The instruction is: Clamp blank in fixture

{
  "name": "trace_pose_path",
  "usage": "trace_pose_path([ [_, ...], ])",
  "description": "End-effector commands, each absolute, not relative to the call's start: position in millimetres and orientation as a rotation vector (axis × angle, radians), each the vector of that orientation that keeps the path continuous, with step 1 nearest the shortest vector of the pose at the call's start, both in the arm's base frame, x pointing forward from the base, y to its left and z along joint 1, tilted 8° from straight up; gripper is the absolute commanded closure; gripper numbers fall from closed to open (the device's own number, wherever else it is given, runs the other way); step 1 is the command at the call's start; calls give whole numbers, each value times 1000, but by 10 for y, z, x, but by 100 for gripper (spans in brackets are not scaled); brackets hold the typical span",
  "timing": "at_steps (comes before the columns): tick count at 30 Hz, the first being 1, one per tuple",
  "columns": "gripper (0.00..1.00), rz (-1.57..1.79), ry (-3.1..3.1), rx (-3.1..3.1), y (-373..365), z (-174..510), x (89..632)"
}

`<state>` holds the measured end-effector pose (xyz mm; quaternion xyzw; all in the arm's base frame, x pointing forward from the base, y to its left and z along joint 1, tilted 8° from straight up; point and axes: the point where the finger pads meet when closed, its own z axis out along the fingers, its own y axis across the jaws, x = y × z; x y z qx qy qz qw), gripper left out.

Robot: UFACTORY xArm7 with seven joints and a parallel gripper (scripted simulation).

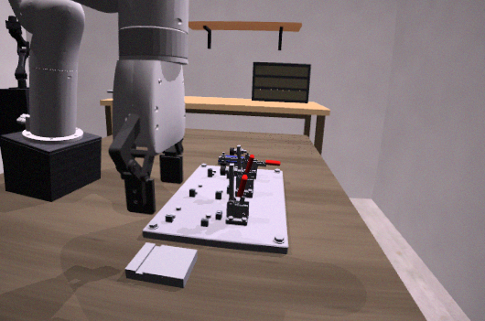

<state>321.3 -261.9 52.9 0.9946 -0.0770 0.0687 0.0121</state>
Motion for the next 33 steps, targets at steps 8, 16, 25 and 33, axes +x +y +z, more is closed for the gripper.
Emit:
trace_pose_path([
  [8,1,217,-239,3099,-2622,536,3221],
  [16,1,217,-239,3099,-2622,536,3221],
  [25,1,217,-239,3099,-2622,536,3221],
  [33,1,217,-239,3099,-2622,558,3218],
])
